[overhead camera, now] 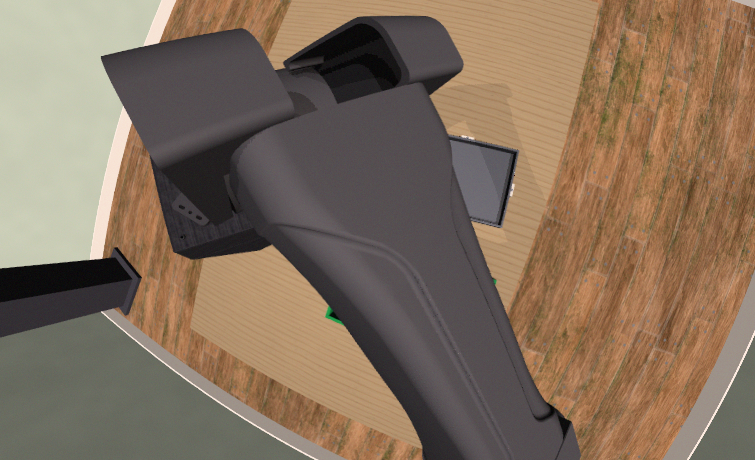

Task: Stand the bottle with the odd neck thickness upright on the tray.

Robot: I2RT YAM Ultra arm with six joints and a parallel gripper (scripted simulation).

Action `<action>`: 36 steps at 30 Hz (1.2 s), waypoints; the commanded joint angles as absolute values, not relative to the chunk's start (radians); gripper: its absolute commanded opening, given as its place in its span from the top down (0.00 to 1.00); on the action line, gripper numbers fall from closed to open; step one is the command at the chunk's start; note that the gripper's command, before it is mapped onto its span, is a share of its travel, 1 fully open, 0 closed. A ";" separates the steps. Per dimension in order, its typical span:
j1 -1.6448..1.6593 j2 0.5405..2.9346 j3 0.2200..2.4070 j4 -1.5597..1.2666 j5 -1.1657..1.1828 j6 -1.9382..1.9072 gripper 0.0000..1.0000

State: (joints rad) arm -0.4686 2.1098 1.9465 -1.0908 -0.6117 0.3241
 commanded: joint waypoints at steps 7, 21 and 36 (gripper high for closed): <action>-0.511 2.065 1.982 -1.079 -0.609 0.318 1.00; -0.511 2.065 1.982 -1.079 -0.609 0.318 1.00; -0.514 2.065 1.991 -1.093 -0.612 0.313 1.00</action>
